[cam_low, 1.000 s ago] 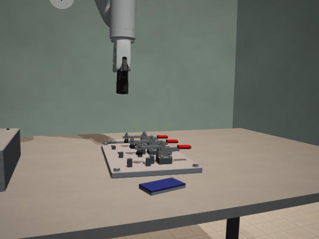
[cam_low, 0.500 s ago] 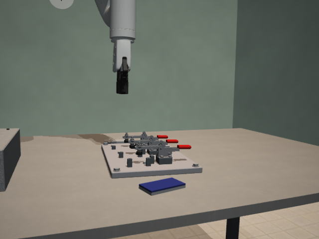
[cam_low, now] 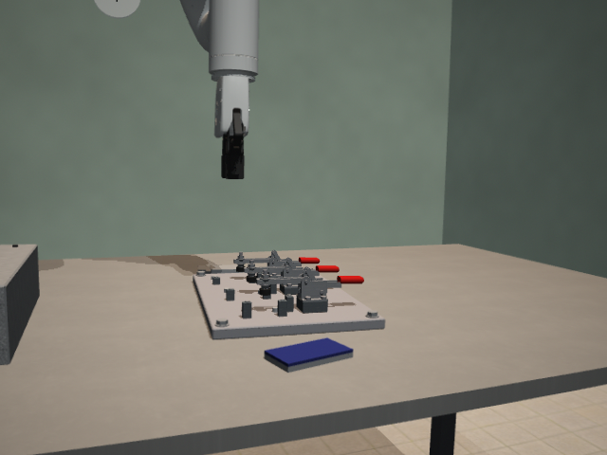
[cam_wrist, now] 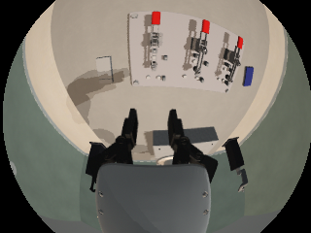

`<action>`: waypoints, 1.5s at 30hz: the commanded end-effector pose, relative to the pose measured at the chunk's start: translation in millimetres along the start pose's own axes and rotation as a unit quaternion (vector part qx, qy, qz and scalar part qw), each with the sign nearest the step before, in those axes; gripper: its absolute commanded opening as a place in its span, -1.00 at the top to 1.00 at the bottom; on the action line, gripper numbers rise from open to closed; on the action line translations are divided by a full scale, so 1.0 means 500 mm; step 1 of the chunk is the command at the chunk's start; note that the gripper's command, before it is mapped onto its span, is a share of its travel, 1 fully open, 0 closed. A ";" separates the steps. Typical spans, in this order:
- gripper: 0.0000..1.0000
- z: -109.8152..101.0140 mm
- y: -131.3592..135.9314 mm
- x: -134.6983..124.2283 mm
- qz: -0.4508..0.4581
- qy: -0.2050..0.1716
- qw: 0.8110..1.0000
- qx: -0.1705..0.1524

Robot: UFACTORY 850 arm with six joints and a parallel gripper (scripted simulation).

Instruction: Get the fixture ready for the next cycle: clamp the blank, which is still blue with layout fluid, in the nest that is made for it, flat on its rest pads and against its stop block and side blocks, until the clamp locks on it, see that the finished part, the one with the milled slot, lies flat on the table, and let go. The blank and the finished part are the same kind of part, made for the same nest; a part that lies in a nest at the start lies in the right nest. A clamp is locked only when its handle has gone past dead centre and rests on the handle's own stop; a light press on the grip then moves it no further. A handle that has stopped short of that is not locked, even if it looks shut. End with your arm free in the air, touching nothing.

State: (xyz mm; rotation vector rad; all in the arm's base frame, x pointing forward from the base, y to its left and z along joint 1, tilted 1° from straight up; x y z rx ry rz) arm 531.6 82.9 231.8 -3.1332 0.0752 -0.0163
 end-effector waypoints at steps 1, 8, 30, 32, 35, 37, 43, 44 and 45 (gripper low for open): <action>0.07 -0.002 0.000 0.001 0.000 0.001 1.000 0.000; 0.07 -0.002 0.000 0.001 0.000 0.001 1.000 0.000; 0.07 -0.002 -0.001 0.001 0.000 0.001 1.000 0.000; 0.07 0.001 -0.001 0.001 0.000 0.001 1.000 0.000; 0.07 0.024 -0.001 0.001 0.000 0.001 1.000 0.000; 0.07 0.052 -0.001 0.001 0.000 0.001 1.000 0.000; 0.07 0.116 -0.001 0.002 0.000 0.001 1.000 0.000; 0.07 0.118 -0.001 0.002 0.000 0.001 1.000 0.000; 0.07 0.118 -0.001 0.002 0.000 0.001 1.000 0.000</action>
Point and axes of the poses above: the point where the finger pads meet when closed, its own z axis out along the fingers, its own y axis across the jaws, x = y × z, the point moved 10 cm from there along -z, back along the fingers, and after that the axes turned 2 degrees about -z, right-handed, at the moved point
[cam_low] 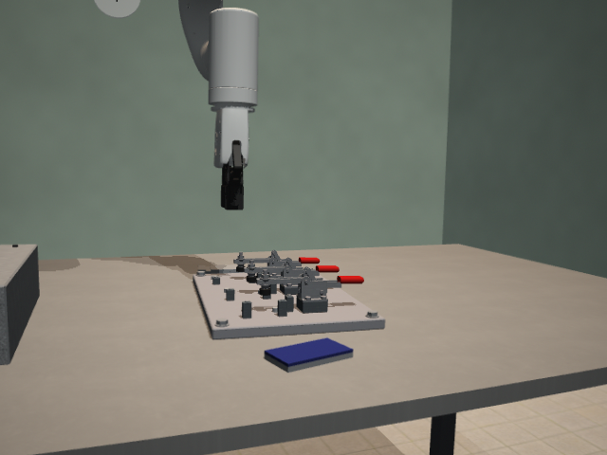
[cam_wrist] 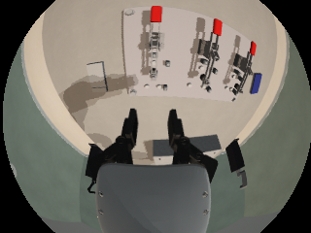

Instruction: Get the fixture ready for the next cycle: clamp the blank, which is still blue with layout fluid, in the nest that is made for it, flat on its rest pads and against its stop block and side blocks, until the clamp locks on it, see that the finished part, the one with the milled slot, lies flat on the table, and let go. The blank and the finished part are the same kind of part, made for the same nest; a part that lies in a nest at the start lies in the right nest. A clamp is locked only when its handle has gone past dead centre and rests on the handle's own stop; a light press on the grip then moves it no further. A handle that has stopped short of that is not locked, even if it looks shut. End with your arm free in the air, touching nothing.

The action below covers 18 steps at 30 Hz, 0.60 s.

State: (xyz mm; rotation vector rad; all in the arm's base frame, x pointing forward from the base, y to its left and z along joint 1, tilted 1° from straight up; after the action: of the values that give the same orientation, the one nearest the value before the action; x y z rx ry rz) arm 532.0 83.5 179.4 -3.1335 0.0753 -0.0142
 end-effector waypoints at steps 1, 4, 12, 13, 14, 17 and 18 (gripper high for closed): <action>0.07 0.014 0.000 0.002 0.000 0.002 1.000 0.000; 0.07 0.014 0.000 0.004 0.000 0.002 1.000 0.000; 0.07 0.013 0.004 0.126 0.000 0.002 1.000 0.000; 0.07 0.013 0.005 0.150 0.000 0.002 1.000 0.000; 0.07 0.013 0.006 0.174 0.000 0.002 1.000 0.000; 0.07 0.013 0.008 0.234 0.000 0.002 1.000 0.000; 0.07 0.013 0.008 0.234 0.000 0.002 1.000 0.000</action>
State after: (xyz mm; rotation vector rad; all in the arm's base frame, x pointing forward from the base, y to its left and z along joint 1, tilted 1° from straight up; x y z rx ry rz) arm 622.2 76.5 172.9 -3.1331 0.0752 -0.0165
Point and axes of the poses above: the point where the finger pads meet when closed, its own z axis out along the fingers, its own y axis across the jaws, x = y × z, the point moved 10 cm from there along -z, back along the fingers, and after that the axes turned 2 degrees about -z, right-handed, at the moved point
